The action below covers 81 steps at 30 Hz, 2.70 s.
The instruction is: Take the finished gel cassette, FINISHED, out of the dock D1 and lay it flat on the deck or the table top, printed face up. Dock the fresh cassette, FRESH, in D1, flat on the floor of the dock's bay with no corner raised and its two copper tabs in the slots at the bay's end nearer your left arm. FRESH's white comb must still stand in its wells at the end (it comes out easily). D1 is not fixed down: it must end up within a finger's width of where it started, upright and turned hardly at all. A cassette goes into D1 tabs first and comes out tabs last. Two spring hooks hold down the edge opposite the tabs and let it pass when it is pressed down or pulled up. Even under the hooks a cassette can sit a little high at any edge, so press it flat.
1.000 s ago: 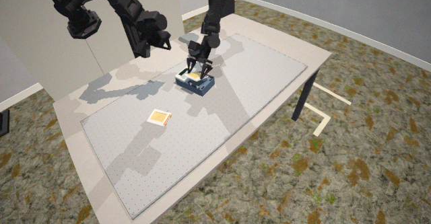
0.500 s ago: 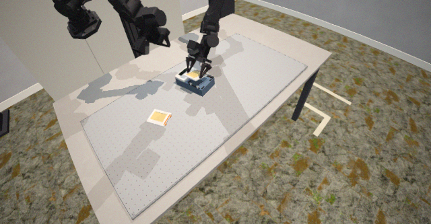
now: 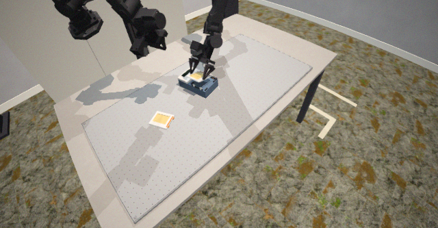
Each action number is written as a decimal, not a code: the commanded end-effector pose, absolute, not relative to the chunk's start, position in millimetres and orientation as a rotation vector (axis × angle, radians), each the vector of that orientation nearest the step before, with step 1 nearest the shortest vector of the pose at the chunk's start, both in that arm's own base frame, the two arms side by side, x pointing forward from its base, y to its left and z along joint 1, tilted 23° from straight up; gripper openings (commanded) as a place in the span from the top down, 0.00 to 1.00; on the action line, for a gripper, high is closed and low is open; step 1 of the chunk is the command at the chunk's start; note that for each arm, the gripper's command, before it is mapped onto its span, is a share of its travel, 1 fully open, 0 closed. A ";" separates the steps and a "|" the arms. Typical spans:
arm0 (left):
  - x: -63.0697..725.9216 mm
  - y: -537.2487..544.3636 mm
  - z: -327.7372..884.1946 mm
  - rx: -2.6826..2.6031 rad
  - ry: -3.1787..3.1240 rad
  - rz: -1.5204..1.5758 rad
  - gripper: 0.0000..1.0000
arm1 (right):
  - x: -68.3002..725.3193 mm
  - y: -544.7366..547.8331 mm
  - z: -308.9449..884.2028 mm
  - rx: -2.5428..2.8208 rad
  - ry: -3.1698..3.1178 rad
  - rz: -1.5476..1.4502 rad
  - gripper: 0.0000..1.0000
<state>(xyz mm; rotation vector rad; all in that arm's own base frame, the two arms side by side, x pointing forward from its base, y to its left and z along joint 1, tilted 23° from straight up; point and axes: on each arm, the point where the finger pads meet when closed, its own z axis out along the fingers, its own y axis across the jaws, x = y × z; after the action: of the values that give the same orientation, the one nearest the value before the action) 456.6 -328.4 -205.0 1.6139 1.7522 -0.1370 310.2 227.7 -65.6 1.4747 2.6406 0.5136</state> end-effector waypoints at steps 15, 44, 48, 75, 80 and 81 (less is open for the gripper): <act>460.1 -320.1 -205.7 1.604 1.772 -0.129 1.00 | 329.5 156.2 -33.8 0.739 2.834 0.170 1.00; 460.1 -320.1 -205.7 1.604 1.772 -0.129 1.00 | 350.4 37.9 0.5 -0.114 2.775 -0.285 1.00; 460.1 -320.1 -205.7 1.604 1.772 -0.129 1.00 | 353.8 18.9 6.0 -0.114 2.775 -0.285 1.00; 460.1 -320.1 -205.7 1.604 1.772 -0.129 1.00 | 367.5 -58.8 28.6 -0.114 2.775 -0.285 0.00; 458.8 -321.3 -200.7 1.642 1.874 -0.021 1.00 | 367.5 -58.8 28.6 -0.114 2.775 -0.285 0.00; 458.5 -321.6 -199.4 1.651 1.899 0.007 1.00 | 367.5 -58.8 28.6 -0.114 2.775 -0.285 0.00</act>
<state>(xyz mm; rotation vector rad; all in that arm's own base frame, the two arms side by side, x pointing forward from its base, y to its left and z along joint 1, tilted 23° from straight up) 457.0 -303.7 -216.5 1.6355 1.8786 -0.0040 353.4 -57.7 12.1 -0.1019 2.8102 -0.2831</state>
